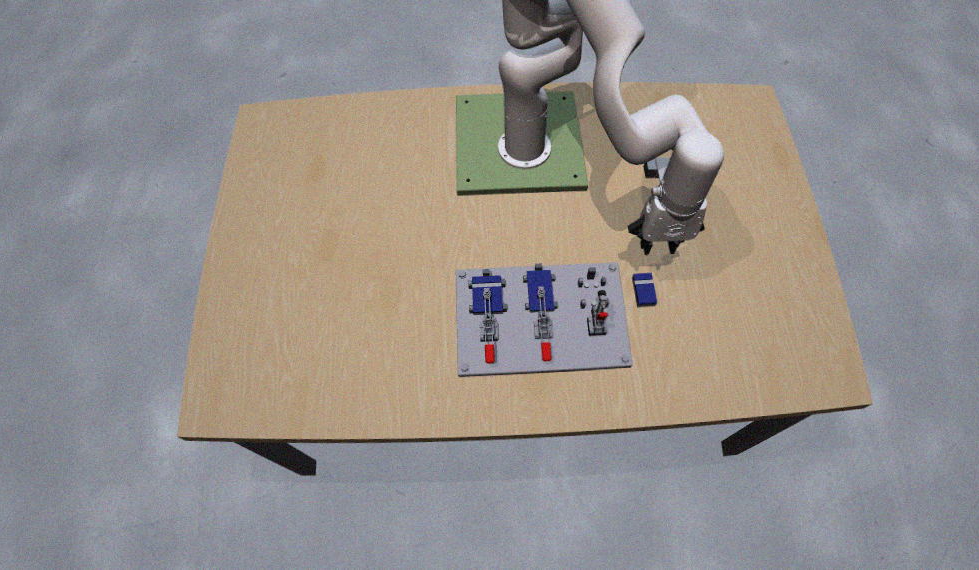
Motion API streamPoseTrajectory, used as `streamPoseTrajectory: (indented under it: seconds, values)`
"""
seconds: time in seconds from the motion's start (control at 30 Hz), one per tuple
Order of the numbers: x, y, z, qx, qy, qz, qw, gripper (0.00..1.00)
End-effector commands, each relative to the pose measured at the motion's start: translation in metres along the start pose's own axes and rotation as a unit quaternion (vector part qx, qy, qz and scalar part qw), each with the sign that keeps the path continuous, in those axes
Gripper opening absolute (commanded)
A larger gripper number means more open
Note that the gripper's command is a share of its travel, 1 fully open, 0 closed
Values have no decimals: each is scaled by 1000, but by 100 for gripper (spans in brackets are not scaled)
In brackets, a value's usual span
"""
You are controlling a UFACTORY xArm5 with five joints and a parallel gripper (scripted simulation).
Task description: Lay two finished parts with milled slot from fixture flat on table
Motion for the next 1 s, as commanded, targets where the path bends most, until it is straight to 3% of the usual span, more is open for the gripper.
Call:
streamPoseTrajectory:
  seconds: [0.0, 0.37, 0.43, 0.47, 0.63, 0.8, 0.97]
  values:
    - [-28, -2, 5, -3, 0, -1, 1000, 48]
    - [-182, -2, 35, -3, 0, -1, 1000, 48]
    - [-182, -2, 35, -3, 0, -1, 1000, 48]
    - [-209, -2, 40, -3, 0, -1, 1000, 48]
    - [-274, -2, 53, -4, 0, -1, 1000, 48]
    - [-310, -2, 60, -4, 0, -1, 1000, 48]
    - [-317, -2, 61, -4, 0, -1, 1000, 48]
Point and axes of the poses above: the point where the finger pads meet when closed, its own y axis out along the fingers, its own x axis across the jaws, z = x × y, the point moved 7 cm from there along -y, back along the fingers, and after that the axes turned 11 degrees about -y, right-handed, at the moved point
